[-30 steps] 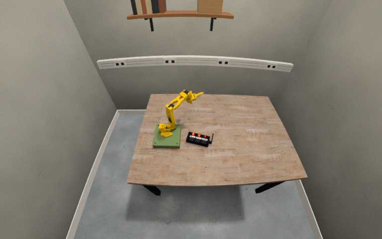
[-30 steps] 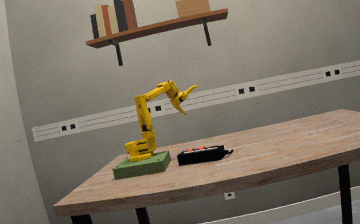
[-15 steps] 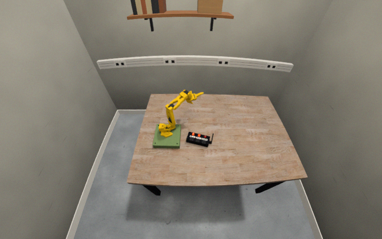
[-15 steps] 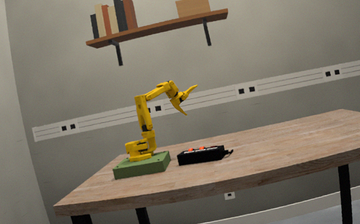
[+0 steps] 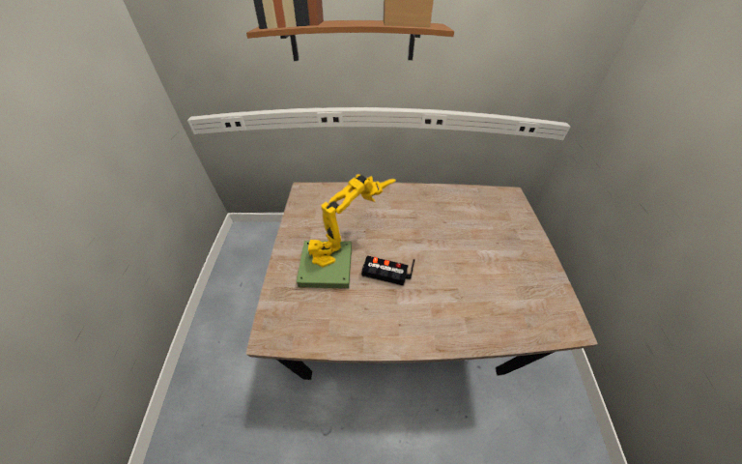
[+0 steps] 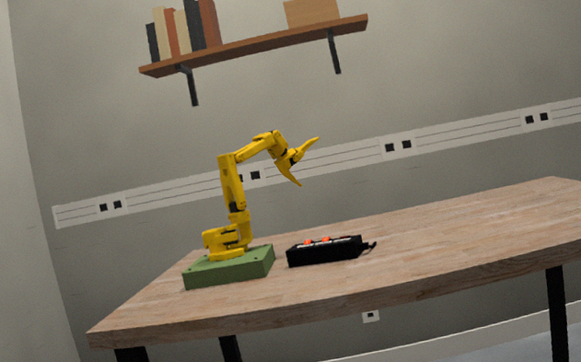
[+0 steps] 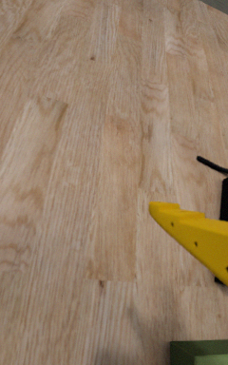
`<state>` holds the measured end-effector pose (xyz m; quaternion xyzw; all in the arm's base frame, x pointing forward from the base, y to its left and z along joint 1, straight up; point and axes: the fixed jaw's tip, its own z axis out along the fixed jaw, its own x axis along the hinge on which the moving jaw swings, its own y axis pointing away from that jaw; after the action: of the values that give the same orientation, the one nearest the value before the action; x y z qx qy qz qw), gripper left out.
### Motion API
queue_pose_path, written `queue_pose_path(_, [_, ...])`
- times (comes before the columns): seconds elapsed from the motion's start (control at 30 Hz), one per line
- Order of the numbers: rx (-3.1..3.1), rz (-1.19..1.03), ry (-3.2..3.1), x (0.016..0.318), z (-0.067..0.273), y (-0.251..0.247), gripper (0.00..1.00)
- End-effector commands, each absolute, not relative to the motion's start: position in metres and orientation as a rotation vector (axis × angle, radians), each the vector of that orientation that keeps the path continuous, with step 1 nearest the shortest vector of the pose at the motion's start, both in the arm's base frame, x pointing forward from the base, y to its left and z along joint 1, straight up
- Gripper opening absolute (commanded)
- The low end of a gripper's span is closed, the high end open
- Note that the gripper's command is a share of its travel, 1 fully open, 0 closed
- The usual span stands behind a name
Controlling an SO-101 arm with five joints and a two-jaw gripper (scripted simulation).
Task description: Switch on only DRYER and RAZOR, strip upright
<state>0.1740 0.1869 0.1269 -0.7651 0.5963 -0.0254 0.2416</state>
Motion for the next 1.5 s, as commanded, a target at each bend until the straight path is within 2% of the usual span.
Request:
queue_pose_path(0.0, [-2.088,-0.068,1.628,0.1738,0.128,0.1868,1.0])
queue_pose_path(0.7, [-2.088,-0.068,1.628,0.1738,0.128,0.1868,1.0])
queue_pose_path(0.73, [-2.088,-0.068,1.628,0.1738,0.128,0.1868,0.0])
queue_pose_path(1.47, [-2.131,-0.101,1.585,0.1777,0.1279,0.1798,0.0])
